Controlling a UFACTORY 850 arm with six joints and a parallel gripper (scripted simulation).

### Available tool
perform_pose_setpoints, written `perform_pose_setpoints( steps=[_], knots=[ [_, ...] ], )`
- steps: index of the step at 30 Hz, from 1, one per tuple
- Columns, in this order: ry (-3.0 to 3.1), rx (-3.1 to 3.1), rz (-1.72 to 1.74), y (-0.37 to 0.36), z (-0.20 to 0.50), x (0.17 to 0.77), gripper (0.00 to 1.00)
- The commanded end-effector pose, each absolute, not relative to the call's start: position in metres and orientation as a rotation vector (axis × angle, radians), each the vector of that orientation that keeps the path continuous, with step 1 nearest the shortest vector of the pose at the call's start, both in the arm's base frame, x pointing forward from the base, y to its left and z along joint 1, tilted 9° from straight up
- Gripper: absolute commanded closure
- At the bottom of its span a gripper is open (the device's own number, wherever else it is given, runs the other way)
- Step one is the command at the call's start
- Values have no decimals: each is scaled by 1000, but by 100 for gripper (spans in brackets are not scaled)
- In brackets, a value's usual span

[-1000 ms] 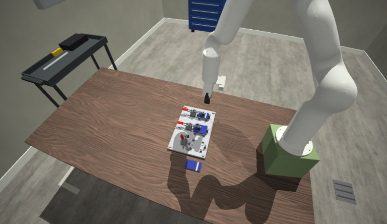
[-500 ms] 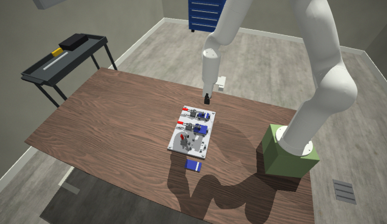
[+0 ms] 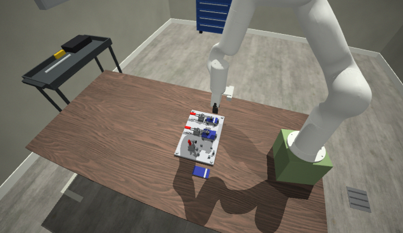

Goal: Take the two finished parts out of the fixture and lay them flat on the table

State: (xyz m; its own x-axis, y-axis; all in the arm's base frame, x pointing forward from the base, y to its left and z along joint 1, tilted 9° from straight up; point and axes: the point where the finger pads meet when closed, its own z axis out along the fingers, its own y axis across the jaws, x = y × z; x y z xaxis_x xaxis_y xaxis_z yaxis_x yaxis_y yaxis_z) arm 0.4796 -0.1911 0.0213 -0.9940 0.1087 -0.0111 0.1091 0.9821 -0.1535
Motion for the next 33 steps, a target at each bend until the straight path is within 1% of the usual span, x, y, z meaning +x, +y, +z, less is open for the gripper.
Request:
perform_pose_setpoints(
  steps=[1, 10, 19, 33],
  knots=[
    [3118, 172, -253, -193, 13, 481, 52],
    [3118, 172, -253, -194, 12, 484, 52],
    [3118, 172, -253, -196, 13, 505, 52],
    [3118, 172, -252, -207, 14, 607, 52]
  ],
)
